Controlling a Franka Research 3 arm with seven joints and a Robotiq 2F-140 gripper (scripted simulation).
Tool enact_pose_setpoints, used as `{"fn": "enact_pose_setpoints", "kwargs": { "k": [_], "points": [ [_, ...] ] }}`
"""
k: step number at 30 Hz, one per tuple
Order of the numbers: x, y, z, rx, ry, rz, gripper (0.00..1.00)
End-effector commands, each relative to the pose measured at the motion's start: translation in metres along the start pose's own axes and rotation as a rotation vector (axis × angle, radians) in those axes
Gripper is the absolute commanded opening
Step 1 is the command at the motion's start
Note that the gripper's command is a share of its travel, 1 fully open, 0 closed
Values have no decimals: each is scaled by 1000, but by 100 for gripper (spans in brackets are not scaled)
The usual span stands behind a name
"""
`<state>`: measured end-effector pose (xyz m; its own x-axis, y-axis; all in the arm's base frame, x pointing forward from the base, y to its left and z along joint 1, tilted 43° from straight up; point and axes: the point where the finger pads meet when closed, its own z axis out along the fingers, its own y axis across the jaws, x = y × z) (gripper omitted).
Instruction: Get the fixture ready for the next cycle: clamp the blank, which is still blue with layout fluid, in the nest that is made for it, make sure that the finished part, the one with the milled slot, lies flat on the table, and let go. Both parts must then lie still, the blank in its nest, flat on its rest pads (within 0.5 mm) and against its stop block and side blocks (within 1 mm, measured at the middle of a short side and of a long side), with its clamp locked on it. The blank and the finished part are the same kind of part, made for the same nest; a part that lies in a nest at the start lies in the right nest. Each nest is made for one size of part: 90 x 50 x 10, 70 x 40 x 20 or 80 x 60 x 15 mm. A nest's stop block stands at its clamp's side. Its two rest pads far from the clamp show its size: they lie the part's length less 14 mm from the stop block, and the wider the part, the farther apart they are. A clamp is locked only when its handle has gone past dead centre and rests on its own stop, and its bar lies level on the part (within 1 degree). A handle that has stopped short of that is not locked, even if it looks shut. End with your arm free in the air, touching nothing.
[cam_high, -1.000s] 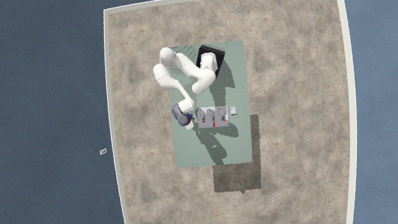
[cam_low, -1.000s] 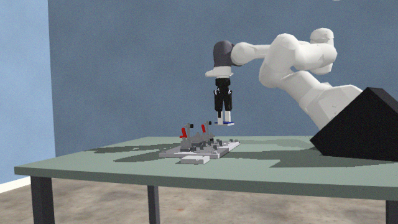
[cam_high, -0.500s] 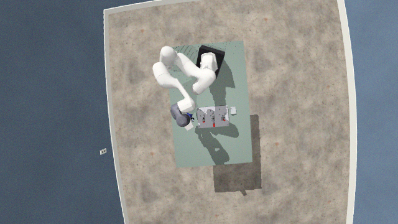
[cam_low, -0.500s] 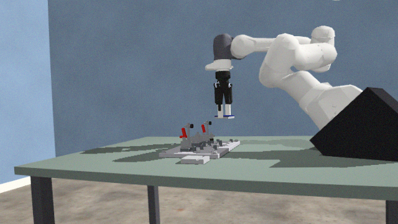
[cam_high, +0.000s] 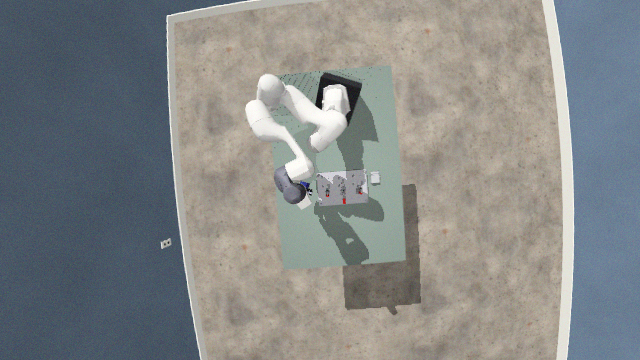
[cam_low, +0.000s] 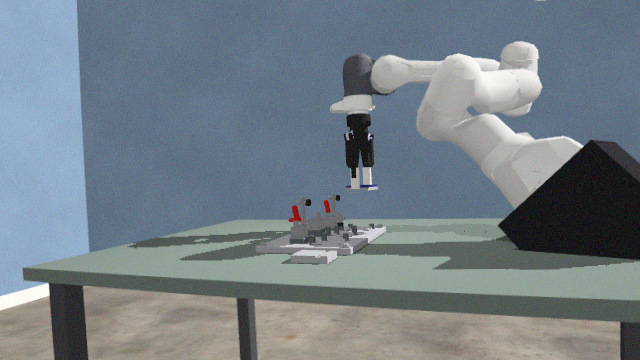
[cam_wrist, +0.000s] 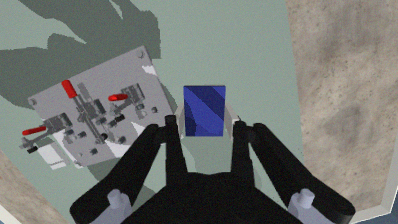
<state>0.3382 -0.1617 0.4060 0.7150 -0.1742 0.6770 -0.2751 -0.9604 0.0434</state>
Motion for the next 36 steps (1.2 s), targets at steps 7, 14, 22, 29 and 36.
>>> {"fn": "enact_pose_setpoints", "kwargs": {
  "k": [7, 14, 22, 29, 36],
  "points": [
    [0, 0, -1, 1, -1, -82, 0],
    [0, 0, -1, 1, -1, -234, 0],
    [0, 0, -1, 1, -1, -331, 0],
    [0, 0, -1, 1, -1, -333, 0],
    [-2, 1, 1, 1, -1, -333, 0]
  ]
}}
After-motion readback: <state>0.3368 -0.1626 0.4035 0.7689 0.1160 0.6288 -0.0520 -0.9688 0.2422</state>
